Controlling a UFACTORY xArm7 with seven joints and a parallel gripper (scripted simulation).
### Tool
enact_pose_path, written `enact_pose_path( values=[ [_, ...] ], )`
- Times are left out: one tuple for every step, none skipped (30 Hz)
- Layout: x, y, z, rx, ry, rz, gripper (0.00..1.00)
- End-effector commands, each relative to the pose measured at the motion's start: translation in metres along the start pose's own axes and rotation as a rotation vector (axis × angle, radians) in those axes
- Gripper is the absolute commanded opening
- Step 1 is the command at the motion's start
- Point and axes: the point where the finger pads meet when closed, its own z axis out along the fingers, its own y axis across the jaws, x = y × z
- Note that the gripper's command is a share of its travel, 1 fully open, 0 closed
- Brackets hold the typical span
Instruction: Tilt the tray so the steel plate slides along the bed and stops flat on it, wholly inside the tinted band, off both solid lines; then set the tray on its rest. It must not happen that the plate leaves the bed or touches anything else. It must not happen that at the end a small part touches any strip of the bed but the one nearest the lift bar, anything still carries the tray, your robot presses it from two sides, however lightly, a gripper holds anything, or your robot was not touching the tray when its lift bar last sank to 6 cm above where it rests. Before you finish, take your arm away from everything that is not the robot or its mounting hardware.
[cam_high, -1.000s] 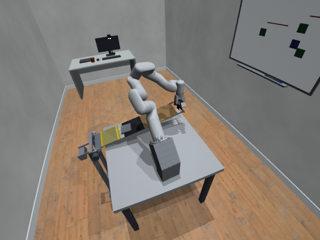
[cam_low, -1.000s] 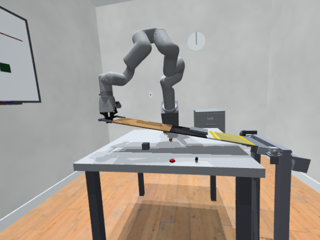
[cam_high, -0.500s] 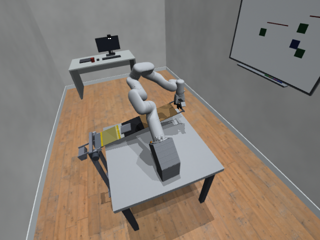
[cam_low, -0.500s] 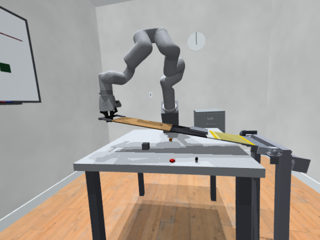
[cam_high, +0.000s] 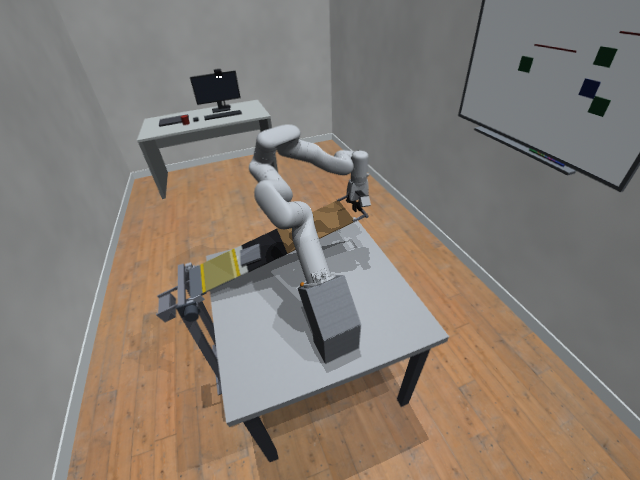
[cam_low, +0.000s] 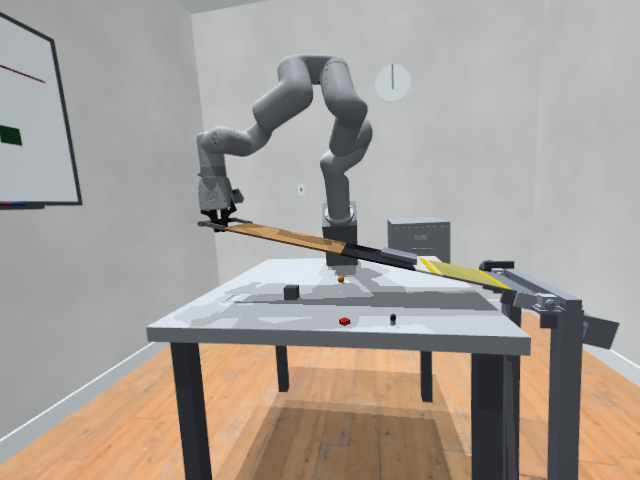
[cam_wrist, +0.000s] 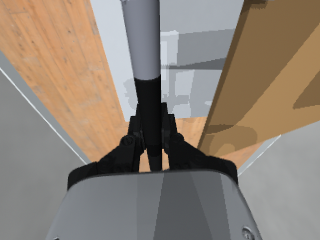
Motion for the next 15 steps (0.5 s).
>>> enact_pose_path(
  values=[
    [0.001,-0.011,0.032,0.024,-0.003,0.005,0.0],
    [0.001,-0.011,0.032,0.024,-0.003,0.005,0.0],
    [0.001,-0.011,0.032,0.024,-0.003,0.005,0.0],
    [0.001,-0.011,0.032,0.024,-0.003,0.005,0.0],
    [0.001,-0.011,0.032,0.024,-0.003,0.005,0.0],
    [0.001,-0.011,0.032,0.024,-0.003,0.005,0.0],
    [0.001,-0.012,0.036,0.024,-0.003,0.005,0.0],
    [0.001,-0.009,0.022,0.024,-0.003,0.005,0.0],
    [0.001,-0.004,0.004,0.024,-0.003,0.005,0.0],
    [0.001,0.001,-0.015,0.024,-0.003,0.005,0.0],
    [0.001,0.005,-0.028,0.024,-0.003,0.005,0.0],
    [0.001,0.006,-0.033,0.024,-0.003,0.005,0.0],
    [0.001,0.005,-0.028,0.024,-0.003,0.005,0.0],
    [0.001,0.001,-0.015,0.024,-0.003,0.005,0.0],
    [0.001,-0.004,0.004,0.024,-0.003,0.005,0.0]
  ],
)
